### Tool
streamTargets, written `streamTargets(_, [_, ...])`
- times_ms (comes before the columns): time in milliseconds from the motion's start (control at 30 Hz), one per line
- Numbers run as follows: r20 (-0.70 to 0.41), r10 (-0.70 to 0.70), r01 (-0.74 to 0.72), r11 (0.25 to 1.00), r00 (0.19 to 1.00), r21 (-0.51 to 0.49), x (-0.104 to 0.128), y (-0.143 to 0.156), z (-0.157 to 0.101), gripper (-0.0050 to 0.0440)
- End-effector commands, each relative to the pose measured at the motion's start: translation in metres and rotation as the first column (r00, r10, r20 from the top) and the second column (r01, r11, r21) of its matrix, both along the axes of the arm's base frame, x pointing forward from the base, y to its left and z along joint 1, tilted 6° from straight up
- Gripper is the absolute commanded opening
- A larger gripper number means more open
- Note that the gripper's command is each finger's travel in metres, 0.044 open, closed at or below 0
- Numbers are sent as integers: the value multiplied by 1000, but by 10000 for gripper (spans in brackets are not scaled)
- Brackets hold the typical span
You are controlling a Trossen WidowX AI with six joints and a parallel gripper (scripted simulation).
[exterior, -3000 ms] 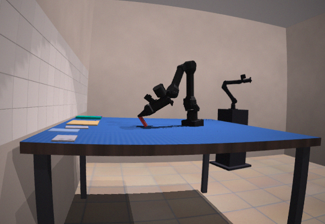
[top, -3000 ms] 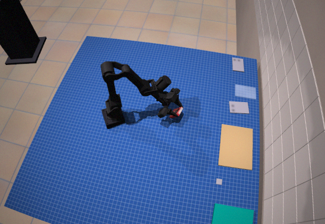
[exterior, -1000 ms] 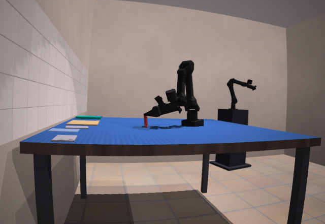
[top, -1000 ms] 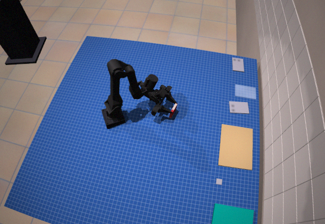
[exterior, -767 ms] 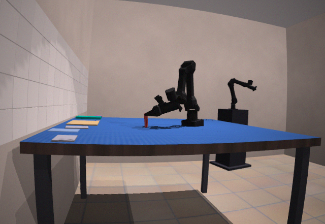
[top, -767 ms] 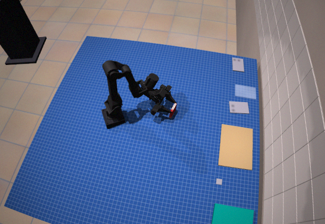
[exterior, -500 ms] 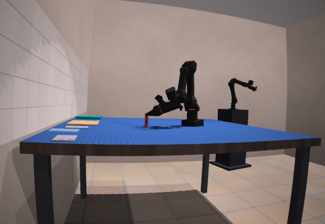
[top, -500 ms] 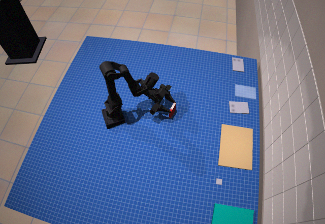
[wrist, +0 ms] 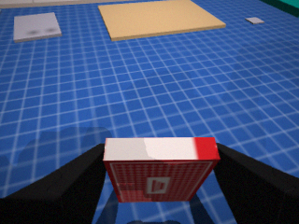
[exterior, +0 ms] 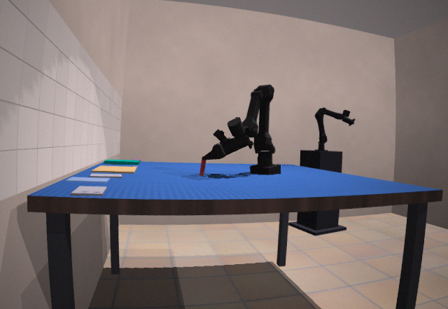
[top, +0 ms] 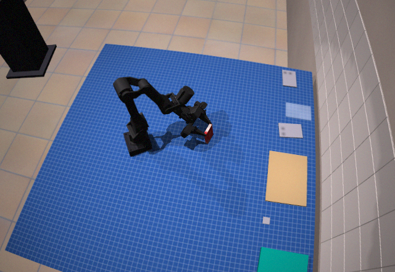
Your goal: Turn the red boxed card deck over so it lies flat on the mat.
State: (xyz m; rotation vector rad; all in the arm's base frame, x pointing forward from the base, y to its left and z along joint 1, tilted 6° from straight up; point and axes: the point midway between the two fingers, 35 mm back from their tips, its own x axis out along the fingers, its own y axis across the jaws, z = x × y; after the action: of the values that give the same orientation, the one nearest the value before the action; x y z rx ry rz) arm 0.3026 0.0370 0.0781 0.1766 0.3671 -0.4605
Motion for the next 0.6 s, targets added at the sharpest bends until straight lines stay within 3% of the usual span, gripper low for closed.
streamTargets(0, [16,4,-4,1000,1000,19,2,3,7,291])
streamTargets(567, [4,3,-3,1000,1000,11,1,2,3,291])
